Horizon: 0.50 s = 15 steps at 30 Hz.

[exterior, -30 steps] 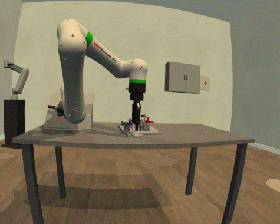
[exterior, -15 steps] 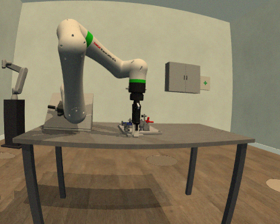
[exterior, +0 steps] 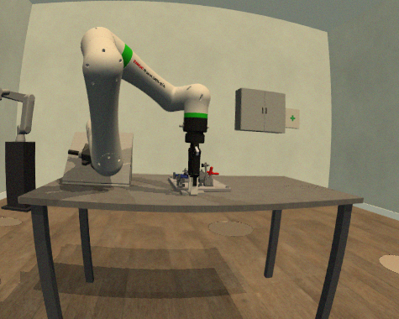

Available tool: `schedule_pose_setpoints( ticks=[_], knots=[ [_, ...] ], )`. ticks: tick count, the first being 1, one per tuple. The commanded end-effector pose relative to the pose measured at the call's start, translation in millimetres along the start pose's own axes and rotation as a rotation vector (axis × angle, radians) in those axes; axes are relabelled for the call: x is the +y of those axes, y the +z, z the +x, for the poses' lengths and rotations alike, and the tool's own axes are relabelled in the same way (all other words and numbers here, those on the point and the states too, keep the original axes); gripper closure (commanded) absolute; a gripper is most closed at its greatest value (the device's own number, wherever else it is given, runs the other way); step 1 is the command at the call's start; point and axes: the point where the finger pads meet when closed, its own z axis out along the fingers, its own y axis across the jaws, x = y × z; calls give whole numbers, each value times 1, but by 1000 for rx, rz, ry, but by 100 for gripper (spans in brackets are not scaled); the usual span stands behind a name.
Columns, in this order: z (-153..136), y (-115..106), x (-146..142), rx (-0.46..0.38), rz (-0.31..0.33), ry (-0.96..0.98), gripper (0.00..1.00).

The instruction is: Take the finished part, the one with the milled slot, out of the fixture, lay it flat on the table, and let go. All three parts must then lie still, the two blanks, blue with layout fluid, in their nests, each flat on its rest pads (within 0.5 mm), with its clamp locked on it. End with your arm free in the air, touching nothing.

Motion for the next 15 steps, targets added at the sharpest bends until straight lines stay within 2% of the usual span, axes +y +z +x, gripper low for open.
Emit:
schedule_pose_setpoints(
  ticks=[1,2,3,15],
  knots=[
    [0,0,0,0,0,0,100],
    [0,0,0,0,0,0,100],
    [0,0,0,0,0,0,53],
    [0,0,0,0,0,0,53]
  ],
)
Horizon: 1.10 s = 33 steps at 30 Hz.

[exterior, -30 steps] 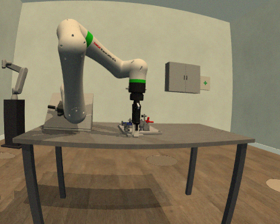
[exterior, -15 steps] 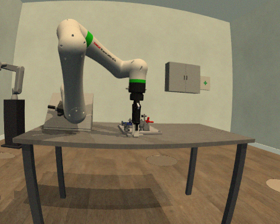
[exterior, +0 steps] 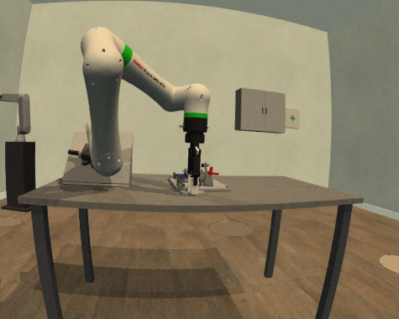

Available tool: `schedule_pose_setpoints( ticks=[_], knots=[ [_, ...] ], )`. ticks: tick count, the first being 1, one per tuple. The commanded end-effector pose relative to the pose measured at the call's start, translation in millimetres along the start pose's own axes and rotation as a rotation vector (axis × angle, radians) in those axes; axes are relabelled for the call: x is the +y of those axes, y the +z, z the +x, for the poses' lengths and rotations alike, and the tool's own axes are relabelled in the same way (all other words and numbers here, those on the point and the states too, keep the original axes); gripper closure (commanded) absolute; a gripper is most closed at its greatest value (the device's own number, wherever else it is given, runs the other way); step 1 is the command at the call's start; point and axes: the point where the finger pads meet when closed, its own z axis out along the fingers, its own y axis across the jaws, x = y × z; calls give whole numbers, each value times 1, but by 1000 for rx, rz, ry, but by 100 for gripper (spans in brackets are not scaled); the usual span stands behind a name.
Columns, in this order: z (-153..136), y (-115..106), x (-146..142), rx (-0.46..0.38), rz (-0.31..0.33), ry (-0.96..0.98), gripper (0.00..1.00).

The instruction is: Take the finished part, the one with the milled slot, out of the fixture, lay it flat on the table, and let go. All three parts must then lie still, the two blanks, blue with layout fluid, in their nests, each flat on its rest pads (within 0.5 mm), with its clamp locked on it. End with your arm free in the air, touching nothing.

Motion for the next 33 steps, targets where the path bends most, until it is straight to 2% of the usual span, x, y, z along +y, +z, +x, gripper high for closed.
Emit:
schedule_pose_setpoints(
  ticks=[1,24,33],
  knots=[
    [0,0,0,0,0,0,53],
    [0,0,0,0,0,0,53],
    [0,-9,0,0,0,0,53]
  ],
)
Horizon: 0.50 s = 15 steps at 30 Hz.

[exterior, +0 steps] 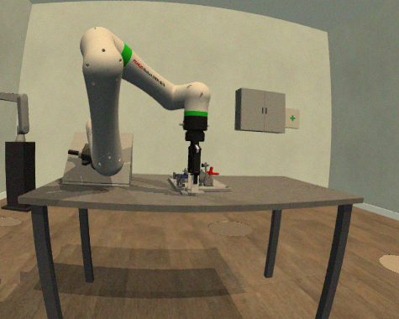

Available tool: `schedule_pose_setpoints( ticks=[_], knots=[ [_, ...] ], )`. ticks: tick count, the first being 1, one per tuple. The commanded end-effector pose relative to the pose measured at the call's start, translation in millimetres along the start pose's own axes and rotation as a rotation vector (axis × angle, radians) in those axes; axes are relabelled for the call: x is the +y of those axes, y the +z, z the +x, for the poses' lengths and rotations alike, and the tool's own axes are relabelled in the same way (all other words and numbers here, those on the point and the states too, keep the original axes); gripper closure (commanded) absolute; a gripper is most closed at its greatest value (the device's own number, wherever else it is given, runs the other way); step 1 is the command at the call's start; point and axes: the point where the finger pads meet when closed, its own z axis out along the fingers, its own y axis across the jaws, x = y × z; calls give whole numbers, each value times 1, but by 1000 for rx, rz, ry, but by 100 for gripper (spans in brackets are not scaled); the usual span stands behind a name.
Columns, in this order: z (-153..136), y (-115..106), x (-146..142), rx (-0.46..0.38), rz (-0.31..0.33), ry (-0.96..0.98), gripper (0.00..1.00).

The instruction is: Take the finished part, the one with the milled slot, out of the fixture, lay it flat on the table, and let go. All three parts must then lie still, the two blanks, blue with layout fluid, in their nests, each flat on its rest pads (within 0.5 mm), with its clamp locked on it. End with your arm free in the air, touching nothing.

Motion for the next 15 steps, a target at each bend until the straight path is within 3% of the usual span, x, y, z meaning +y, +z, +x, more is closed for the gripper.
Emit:
schedule_pose_setpoints(
  ticks=[1,15],
  knots=[
    [0,-3,0,0,0,0,53],
    [0,-51,0,0,0,0,53]
  ],
)
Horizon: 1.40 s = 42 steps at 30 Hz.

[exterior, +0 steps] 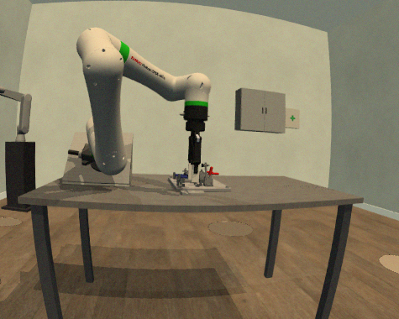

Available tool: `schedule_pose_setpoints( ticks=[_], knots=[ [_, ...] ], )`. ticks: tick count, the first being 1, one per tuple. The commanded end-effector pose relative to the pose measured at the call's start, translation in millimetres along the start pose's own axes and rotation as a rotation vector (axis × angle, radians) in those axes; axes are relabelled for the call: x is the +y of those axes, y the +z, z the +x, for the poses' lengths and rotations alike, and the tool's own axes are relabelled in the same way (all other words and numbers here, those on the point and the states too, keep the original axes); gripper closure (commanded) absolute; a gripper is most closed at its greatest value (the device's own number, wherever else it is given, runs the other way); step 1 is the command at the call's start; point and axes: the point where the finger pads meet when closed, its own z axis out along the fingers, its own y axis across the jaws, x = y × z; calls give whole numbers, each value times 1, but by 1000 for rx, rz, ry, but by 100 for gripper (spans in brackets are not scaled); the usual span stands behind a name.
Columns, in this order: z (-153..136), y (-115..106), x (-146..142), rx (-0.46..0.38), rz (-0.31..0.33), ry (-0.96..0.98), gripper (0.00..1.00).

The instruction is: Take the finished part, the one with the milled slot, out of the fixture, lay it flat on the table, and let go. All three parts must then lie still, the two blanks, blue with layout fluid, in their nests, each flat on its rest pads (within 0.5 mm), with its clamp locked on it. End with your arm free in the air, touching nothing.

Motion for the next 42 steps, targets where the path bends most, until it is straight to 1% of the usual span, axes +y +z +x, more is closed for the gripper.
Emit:
schedule_pose_setpoints(
  ticks=[1,3,10,16,42],
  knots=[
    [0,-16,0,0,0,0,53],
    [0,-16,0,0,0,0,53],
    [0,-41,0,0,0,0,53],
    [0,-52,0,0,0,0,53],
    [0,-54,0,0,0,0,53]
  ],
)
